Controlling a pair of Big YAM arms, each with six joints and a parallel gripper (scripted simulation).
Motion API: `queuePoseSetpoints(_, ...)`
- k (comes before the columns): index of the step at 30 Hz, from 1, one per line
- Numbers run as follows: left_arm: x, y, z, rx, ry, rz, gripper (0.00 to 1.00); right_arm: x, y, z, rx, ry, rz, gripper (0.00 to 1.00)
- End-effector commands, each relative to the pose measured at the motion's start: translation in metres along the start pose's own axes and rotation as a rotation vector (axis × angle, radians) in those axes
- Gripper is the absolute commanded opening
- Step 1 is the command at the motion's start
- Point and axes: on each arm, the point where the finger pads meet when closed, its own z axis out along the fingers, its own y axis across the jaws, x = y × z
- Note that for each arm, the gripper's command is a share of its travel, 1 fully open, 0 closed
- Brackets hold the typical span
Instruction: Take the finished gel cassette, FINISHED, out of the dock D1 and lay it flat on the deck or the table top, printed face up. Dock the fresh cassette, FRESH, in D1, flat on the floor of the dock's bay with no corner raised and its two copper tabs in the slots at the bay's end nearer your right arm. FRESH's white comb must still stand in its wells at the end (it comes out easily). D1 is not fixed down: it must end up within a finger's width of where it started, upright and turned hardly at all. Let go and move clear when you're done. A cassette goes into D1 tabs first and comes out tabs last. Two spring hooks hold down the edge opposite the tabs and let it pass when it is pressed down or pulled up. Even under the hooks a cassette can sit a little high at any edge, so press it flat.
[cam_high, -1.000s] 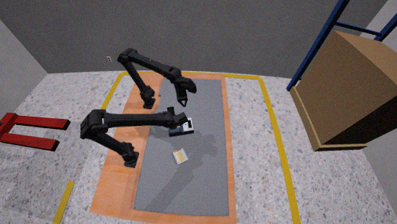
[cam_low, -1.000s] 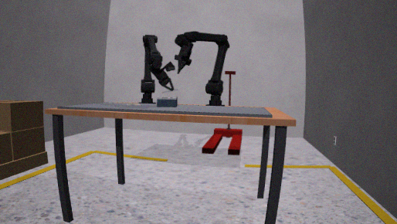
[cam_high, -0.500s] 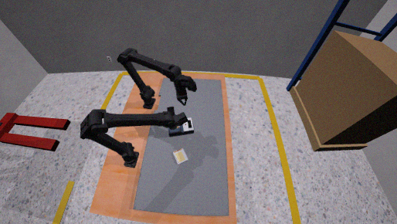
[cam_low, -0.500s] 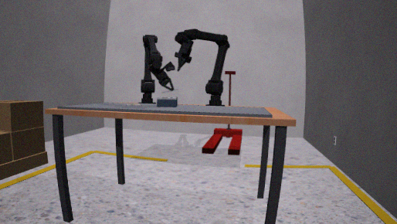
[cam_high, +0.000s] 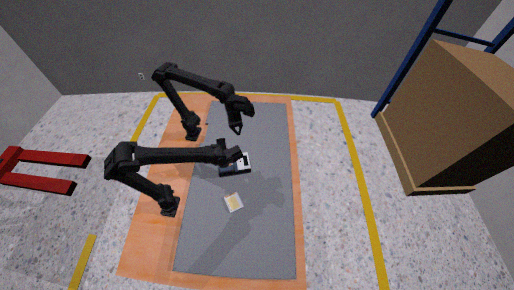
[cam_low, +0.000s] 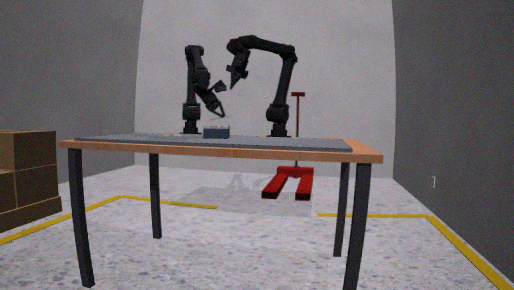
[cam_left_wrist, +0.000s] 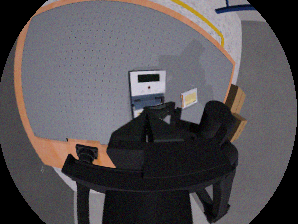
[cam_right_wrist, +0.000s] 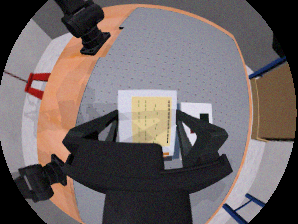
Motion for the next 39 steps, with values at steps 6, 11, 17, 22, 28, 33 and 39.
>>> queuePoseSetpoints(6, -0.015, -0.014, -0.036, 0.049, -0.061, 0.012, 0.00, -0.002, -0.003, -0.001, 0.013, -0.005, -0.012, 0.00)
queuePoseSetpoints(11, -0.016, -0.017, -0.045, 0.049, -0.062, 0.012, 0.00, -0.002, -0.003, -0.001, 0.013, -0.005, -0.012, 0.00)
queuePoseSetpoints(17, -0.016, -0.018, -0.052, 0.049, -0.062, 0.012, 0.00, -0.002, -0.003, -0.001, 0.013, -0.005, -0.012, 0.00)
queuePoseSetpoints(22, -0.016, -0.018, -0.052, 0.049, -0.062, 0.012, 0.00, -0.002, -0.003, -0.001, 0.013, -0.005, -0.012, 0.00)
queuePoseSetpoints(28, -0.017, -0.020, -0.059, 0.049, -0.062, 0.012, 0.00, -0.002, -0.003, -0.001, 0.013, -0.005, -0.012, 0.00)
queuePoseSetpoints(33, -0.017, -0.021, -0.064, 0.049, -0.062, 0.012, 0.00, -0.002, -0.003, -0.001, 0.013, -0.005, -0.012, 0.00)
queuePoseSetpoints(39, -0.017, -0.022, -0.067, 0.049, -0.062, 0.012, 0.00, -0.002, -0.003, -0.001, 0.013, -0.005, -0.012, 0.00)
